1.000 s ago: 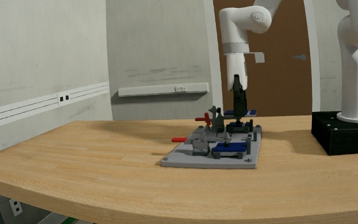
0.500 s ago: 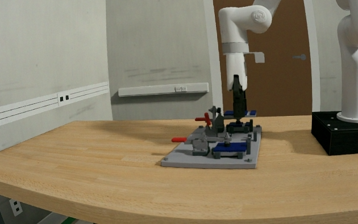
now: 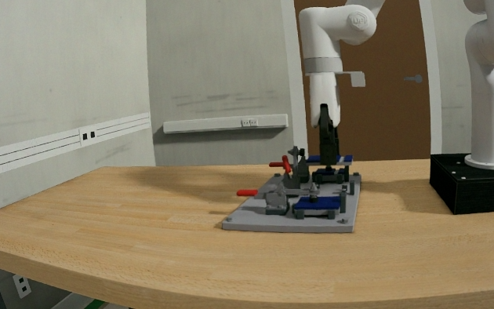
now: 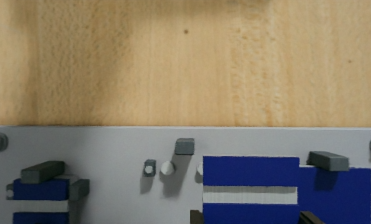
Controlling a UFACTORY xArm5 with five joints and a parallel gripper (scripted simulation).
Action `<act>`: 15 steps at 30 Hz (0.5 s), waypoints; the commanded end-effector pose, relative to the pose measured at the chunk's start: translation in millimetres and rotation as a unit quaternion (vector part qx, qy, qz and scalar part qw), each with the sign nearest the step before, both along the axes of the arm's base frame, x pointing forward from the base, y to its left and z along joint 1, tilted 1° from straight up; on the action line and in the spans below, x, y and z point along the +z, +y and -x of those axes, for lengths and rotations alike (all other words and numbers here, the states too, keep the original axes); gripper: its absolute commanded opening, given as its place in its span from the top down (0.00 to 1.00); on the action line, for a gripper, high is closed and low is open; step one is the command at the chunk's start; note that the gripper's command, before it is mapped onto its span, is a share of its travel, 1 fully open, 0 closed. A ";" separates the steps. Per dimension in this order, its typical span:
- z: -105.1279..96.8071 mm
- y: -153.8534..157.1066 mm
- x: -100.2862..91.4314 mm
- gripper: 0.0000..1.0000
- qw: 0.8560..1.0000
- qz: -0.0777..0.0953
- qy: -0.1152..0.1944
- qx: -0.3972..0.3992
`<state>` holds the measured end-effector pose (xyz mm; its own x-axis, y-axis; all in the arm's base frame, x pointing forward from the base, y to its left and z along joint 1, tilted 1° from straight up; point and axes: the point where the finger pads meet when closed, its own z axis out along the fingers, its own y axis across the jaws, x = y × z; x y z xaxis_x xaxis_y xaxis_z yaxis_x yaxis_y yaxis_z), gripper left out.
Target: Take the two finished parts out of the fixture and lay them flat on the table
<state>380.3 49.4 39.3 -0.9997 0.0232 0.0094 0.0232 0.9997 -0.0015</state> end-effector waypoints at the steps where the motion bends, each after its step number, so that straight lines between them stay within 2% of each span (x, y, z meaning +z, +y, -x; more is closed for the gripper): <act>1: -2.0 13.1 1.4 1.00 1.000 0.000 -0.002 0.000; 15: -3.3 63.9 1.8 1.00 1.000 0.000 -0.003 0.000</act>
<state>381.4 99.9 39.8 -0.9997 0.0232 0.0079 0.0232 0.9997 -0.0023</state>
